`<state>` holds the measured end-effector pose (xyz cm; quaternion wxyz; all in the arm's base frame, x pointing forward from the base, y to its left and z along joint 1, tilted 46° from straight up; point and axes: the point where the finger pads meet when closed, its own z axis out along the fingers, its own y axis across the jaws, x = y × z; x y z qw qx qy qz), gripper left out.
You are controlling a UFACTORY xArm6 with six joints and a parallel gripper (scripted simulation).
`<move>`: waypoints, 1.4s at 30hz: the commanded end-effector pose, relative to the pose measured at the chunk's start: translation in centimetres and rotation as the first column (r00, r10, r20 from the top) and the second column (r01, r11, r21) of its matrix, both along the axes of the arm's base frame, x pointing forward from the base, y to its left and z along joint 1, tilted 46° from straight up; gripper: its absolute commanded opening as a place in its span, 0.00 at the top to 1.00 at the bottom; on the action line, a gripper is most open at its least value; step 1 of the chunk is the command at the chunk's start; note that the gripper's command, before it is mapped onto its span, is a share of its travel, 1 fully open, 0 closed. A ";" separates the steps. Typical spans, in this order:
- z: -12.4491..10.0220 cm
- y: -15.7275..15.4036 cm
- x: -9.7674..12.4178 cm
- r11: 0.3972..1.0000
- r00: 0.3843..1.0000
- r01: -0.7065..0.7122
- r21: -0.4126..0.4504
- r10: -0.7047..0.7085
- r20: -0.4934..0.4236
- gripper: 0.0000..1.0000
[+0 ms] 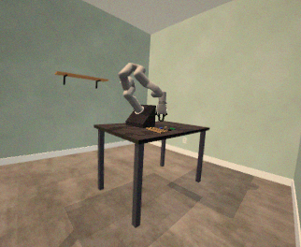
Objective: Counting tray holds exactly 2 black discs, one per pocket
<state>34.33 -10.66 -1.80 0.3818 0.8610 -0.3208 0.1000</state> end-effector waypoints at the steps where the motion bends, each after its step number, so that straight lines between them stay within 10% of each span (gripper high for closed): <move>1: 0.8 0.9 0.1 1.000 1.000 -0.001 0.002 0.001 0.001 1.00; 10: 5.1 -2.3 5.0 1.000 1.000 -0.002 0.006 0.002 0.003 1.00; 15: 12.2 -8.4 10.0 1.000 1.000 -0.001 0.002 0.001 0.001 1.00; 42: 5.8 -15.3 9.5 1.000 1.000 -0.001 0.002 0.001 0.001 1.00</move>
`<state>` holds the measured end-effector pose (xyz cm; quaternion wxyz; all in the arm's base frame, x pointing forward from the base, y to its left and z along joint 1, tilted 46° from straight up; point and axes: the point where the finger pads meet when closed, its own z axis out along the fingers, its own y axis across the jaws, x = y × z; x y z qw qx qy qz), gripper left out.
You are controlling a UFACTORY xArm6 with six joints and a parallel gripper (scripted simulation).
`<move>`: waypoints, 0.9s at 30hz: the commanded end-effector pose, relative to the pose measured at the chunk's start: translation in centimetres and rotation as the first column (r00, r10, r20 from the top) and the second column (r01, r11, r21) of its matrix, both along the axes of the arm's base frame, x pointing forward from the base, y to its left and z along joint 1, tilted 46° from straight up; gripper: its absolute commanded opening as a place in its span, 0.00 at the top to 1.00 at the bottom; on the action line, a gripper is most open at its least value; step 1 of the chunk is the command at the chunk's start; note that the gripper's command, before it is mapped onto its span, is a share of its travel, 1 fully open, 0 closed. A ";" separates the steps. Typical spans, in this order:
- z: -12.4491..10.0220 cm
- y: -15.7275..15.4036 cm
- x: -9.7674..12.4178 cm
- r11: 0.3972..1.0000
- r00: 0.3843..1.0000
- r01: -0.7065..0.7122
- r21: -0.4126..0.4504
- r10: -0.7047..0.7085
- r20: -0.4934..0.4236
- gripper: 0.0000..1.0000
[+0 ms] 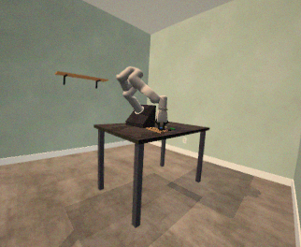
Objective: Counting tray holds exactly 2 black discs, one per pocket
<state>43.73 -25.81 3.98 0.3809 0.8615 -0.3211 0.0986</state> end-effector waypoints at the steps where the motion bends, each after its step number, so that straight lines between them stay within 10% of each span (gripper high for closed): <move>1: 0.0 -0.1 0.1 1.000 1.000 -0.002 -0.001 0.002 0.002 1.00; 20: -0.3 -0.5 0.1 1.000 1.000 -0.002 0.000 0.002 0.002 1.00; 21: -0.3 -0.5 0.1 1.000 1.000 -0.002 0.000 0.002 0.002 0.53; 27: -0.3 -0.5 0.1 1.000 1.000 -0.002 0.000 0.002 0.002 0.53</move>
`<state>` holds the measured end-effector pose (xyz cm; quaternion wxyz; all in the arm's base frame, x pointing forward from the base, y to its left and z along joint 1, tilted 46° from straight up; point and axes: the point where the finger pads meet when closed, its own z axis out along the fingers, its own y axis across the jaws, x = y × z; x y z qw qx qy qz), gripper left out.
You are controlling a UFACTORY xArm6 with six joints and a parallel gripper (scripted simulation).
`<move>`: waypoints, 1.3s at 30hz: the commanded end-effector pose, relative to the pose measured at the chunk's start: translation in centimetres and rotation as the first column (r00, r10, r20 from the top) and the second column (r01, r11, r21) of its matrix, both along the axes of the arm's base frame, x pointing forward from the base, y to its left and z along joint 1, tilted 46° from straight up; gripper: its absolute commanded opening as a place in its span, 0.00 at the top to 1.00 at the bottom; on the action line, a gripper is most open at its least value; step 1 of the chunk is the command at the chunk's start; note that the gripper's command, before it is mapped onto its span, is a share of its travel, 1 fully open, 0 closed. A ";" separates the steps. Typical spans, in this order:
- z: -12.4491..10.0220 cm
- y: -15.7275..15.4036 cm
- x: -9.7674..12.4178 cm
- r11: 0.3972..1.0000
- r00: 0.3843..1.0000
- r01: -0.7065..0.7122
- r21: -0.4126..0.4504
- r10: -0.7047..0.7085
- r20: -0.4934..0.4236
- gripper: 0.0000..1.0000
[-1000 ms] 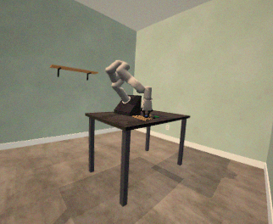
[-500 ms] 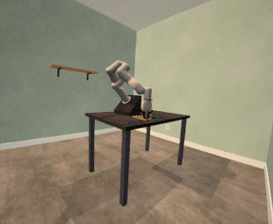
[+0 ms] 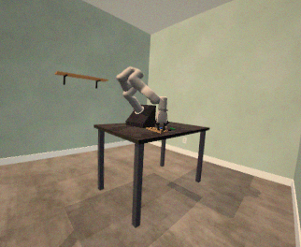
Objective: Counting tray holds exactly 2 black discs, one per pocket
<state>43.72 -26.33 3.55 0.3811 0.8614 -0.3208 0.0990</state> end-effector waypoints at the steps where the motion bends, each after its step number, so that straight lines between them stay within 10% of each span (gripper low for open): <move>1: 0.1 0.1 0.1 1.000 1.000 -0.001 0.000 0.001 0.002 0.53; 28: 0.1 0.1 0.1 1.000 1.000 -0.001 0.000 0.001 0.002 0.53; 39: 6.9 7.2 0.8 1.000 1.000 -0.001 0.000 0.001 0.002 0.53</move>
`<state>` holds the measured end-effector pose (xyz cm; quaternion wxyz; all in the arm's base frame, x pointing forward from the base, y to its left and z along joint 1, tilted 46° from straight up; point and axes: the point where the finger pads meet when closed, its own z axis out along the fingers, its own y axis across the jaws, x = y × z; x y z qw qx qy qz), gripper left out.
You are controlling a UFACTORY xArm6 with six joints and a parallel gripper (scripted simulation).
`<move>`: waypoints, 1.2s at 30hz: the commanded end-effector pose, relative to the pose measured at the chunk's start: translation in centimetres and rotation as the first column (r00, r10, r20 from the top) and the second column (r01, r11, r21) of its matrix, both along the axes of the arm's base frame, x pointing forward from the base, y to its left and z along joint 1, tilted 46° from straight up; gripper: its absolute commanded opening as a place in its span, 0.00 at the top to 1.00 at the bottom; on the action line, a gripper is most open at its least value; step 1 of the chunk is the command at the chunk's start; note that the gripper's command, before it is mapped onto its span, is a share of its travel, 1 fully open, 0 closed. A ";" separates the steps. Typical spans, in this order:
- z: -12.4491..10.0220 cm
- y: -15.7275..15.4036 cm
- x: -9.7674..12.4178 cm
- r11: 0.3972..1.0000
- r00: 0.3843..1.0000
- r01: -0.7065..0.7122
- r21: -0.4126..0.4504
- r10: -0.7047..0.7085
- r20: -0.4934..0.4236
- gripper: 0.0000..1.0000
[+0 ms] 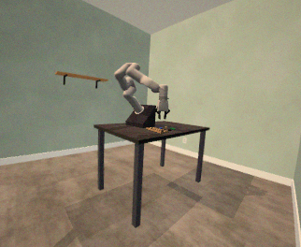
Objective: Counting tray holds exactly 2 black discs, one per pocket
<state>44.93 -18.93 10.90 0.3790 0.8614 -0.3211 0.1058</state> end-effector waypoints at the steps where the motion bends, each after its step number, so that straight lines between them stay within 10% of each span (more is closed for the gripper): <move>1: -0.4 -0.2 -0.4 1.000 1.000 0.004 0.000 -0.004 -0.011 0.53; 36: -1.3 0.5 -0.3 1.000 1.000 0.027 -0.001 -0.027 0.013 0.53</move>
